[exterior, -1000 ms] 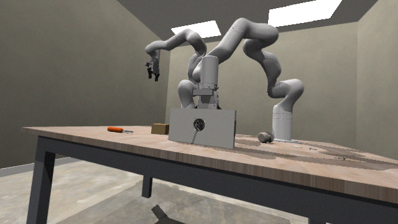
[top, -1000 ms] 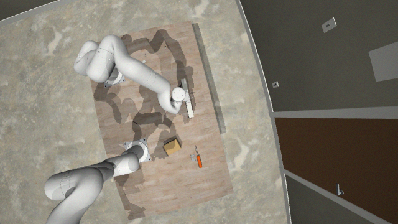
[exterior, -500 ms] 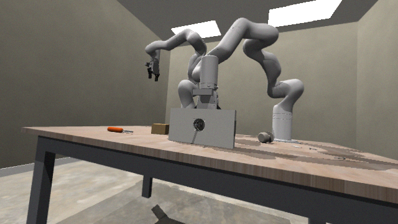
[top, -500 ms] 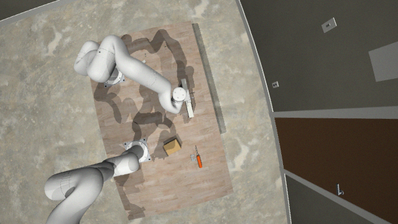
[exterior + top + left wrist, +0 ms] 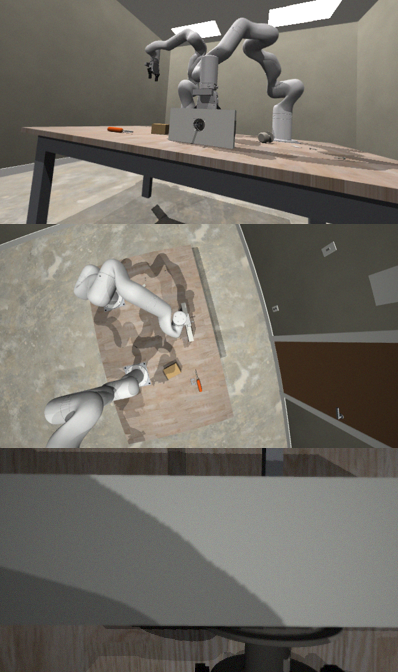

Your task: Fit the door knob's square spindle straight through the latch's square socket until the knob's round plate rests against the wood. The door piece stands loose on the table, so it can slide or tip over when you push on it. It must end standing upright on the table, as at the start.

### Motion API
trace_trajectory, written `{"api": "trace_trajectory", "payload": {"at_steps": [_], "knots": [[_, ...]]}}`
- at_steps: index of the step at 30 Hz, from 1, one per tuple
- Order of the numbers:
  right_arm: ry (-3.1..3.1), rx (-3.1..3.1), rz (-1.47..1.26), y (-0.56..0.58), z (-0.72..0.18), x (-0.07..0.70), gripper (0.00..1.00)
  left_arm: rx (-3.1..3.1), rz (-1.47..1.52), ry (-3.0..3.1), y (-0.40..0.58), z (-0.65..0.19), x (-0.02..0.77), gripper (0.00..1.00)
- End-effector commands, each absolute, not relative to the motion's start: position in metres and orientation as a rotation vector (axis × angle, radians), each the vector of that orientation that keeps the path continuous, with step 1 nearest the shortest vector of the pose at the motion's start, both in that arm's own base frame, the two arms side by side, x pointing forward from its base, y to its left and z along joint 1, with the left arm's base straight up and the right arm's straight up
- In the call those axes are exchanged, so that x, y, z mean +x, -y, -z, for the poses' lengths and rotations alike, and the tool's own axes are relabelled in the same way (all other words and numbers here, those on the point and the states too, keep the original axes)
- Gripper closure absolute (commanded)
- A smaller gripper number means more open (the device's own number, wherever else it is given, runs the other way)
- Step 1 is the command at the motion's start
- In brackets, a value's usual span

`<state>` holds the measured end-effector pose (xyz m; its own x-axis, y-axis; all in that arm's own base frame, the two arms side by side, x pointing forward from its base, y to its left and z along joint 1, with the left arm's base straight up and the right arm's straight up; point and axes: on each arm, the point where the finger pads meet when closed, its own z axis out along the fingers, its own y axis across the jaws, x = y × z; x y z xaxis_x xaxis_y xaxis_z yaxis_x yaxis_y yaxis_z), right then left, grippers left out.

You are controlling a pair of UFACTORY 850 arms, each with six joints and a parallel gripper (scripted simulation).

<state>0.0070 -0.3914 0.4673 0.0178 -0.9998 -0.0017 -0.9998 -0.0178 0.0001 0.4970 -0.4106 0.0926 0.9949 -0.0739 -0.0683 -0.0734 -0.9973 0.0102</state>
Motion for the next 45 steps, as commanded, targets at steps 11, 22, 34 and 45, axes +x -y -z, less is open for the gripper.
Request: {"api": "trace_trajectory", "payload": {"at_steps": [11, 22, 34, 45], "knots": [[-2.202, -2.241, 0.0, 0.3918, -0.468, 0.007, 0.0, 3.128, 0.104, 0.115, 0.4116, -0.094, 0.5017, 0.39], [-2.202, -2.241, 0.0, 0.3918, -0.468, 0.007, 0.0, 3.128, 0.104, 0.115, 0.4117, -0.094, 0.5027, 0.39], [-2.202, -2.241, 0.0, 0.3918, -0.468, 0.007, 0.0, 3.128, 0.104, 0.115, 0.412, -0.094, 0.5067, 0.39], [-2.202, -2.241, 0.0, 0.3918, -0.468, 0.007, 0.0, 3.128, 0.104, 0.115, 0.412, -0.094, 0.5068, 0.39]]}}
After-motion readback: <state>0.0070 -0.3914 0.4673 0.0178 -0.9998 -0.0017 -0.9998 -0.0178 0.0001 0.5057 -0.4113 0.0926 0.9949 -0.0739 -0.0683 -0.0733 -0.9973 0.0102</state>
